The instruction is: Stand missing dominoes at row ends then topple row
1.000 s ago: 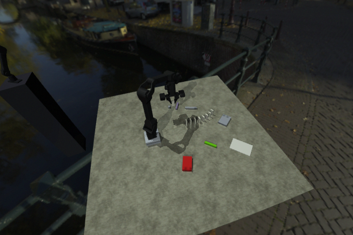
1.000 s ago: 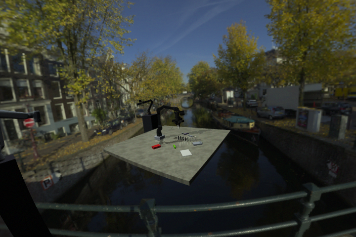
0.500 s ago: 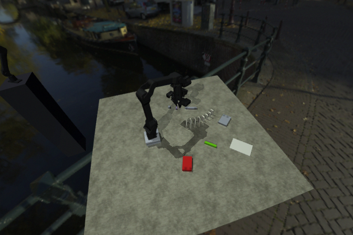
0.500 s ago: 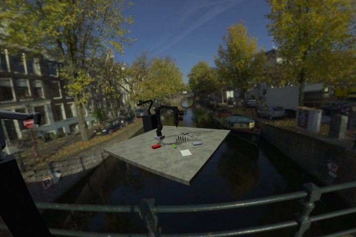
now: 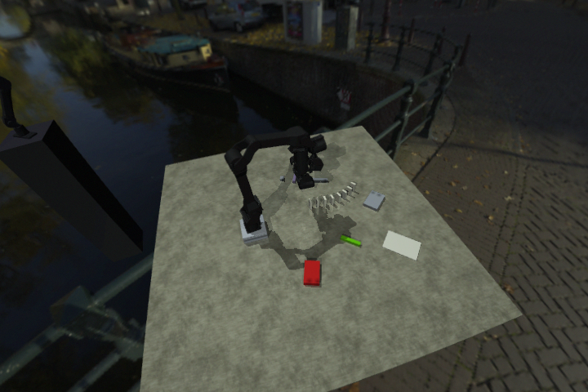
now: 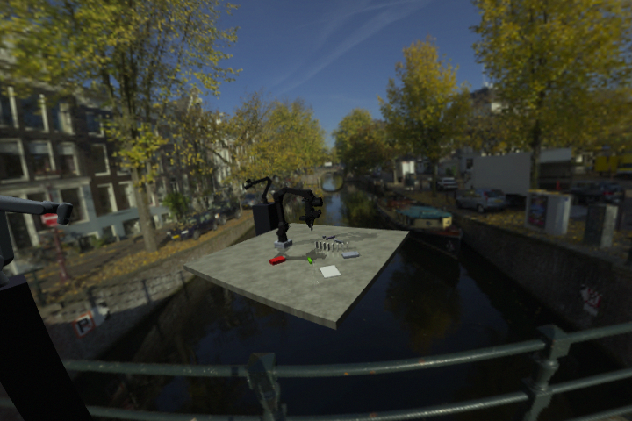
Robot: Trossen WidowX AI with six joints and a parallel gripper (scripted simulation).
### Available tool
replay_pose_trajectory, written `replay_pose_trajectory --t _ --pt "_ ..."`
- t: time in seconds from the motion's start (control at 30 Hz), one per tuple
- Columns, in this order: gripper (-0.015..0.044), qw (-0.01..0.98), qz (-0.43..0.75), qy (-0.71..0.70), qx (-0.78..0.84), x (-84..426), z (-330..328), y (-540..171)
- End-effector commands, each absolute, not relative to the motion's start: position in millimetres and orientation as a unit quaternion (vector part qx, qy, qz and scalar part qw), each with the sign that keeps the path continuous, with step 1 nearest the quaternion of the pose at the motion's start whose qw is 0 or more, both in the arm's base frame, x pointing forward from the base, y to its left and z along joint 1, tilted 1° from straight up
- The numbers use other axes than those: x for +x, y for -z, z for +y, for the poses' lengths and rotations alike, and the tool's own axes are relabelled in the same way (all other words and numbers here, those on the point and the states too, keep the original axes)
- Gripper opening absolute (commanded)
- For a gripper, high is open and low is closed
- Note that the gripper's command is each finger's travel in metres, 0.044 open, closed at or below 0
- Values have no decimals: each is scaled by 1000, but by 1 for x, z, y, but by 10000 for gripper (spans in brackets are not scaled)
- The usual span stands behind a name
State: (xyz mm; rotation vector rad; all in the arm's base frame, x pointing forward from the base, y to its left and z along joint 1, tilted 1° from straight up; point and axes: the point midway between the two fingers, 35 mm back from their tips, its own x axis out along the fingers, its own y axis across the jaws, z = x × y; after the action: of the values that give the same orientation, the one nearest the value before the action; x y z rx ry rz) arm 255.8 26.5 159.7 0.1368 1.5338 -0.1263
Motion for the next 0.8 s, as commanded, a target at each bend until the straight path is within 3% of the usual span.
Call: replay_pose_trajectory --t 0.0,0.77 --pt "107 716 693 60 67 258 26 -150" --pt "107 716 692 60 67 261 27 -42"
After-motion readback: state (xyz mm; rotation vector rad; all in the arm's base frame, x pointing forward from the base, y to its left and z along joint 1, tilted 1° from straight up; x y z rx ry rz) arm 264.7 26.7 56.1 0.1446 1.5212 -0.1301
